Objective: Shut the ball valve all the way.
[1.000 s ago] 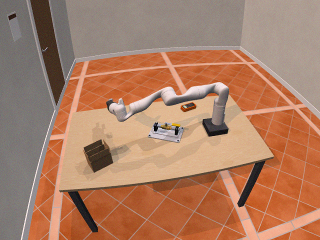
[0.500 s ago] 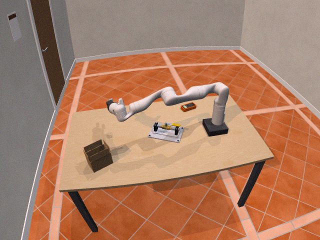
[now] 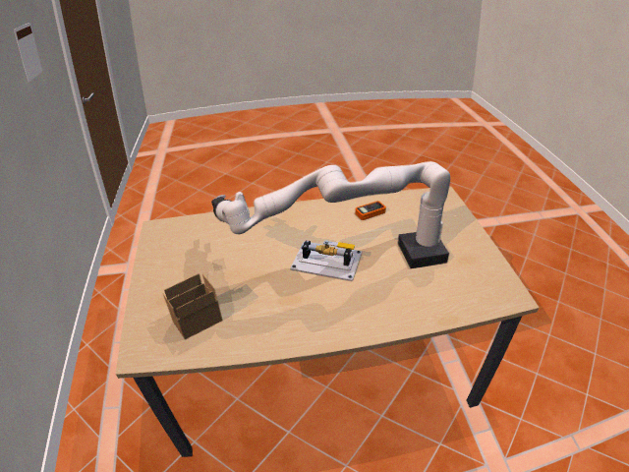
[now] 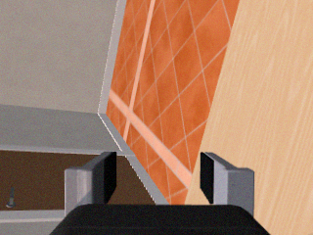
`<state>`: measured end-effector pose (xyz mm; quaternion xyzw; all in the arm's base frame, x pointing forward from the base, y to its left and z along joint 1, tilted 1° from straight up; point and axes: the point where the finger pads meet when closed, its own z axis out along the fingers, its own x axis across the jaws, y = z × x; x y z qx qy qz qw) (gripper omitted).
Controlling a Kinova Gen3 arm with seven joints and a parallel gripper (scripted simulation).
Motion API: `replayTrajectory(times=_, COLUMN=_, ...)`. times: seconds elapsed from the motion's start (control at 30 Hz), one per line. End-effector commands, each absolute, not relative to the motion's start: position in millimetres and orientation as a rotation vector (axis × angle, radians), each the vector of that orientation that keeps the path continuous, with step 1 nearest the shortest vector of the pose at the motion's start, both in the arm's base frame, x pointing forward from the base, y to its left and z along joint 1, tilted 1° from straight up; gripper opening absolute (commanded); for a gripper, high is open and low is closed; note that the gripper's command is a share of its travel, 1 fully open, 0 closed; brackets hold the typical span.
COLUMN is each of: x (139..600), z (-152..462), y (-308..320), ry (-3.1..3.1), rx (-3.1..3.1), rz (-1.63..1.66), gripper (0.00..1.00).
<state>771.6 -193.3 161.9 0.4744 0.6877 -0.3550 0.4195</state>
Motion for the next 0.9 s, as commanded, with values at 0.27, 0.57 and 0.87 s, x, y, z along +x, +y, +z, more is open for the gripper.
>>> replayTrajectory(times=0.27, x=729, z=149, y=-195, ry=1.786, rx=1.435, rz=-0.724, gripper=1.0)
replayTrajectory(times=0.57, x=683, z=136, y=-179, ry=1.822, rx=1.635, rz=-0.597, gripper=1.0)
replayTrajectory(times=0.87, x=623, z=125, y=-146, ry=1.836, rx=1.864, rz=-0.449, gripper=1.0)
